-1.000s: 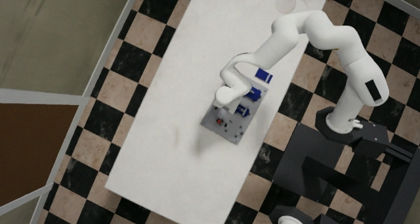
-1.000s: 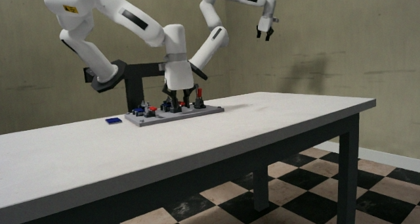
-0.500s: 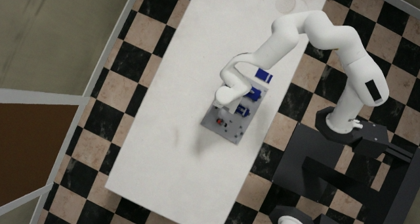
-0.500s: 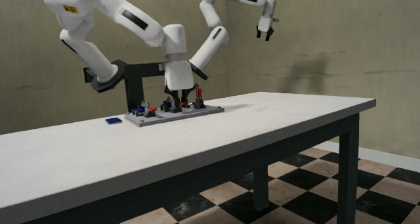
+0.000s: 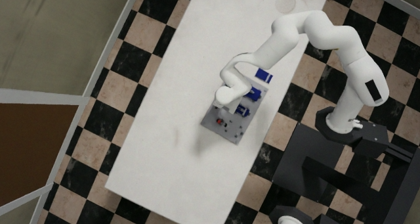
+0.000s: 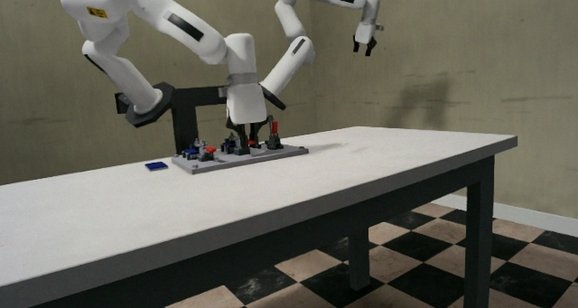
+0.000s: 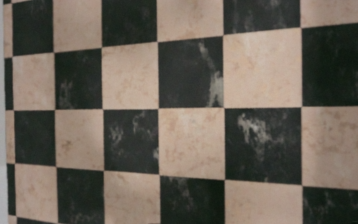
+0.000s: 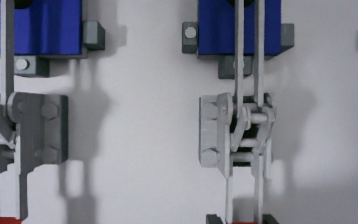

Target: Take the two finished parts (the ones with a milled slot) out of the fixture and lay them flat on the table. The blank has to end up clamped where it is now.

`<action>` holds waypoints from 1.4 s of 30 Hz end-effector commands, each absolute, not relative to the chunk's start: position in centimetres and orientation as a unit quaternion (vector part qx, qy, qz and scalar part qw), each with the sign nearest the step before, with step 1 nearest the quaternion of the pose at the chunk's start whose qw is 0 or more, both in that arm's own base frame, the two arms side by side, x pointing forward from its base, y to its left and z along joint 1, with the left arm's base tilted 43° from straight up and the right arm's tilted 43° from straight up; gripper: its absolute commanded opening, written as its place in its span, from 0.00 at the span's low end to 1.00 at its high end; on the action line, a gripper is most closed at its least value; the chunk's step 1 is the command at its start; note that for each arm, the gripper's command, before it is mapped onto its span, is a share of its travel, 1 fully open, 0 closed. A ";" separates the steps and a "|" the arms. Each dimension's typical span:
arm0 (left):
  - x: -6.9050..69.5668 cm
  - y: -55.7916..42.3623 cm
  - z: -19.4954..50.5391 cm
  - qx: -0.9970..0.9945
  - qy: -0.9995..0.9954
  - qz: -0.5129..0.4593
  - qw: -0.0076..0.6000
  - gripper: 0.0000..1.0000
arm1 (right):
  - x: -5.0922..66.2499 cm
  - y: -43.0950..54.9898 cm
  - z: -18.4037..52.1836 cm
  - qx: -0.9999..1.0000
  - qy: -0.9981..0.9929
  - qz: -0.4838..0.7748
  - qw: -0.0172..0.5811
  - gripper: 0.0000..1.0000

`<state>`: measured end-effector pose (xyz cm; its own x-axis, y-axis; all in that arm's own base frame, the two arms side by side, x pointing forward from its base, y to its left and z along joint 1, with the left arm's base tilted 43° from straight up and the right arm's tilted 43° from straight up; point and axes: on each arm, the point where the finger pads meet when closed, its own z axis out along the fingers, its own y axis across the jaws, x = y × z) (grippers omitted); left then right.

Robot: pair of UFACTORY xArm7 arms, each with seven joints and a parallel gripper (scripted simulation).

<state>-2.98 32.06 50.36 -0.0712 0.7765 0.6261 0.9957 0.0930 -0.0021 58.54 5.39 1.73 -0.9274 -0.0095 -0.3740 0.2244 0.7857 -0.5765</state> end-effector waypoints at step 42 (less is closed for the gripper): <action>-3.0 32.0 50.5 -0.635 -0.697 -0.225 0.247 1.00 | 57.9 6.3 2.5 0.057 0.928 -0.320 0.184 0.00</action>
<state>-2.98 32.06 50.36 -0.0712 0.7765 0.6261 0.9957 0.0930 -0.0021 58.04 5.84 2.15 -0.9273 -0.0096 -0.3742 0.2244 0.7857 -0.5764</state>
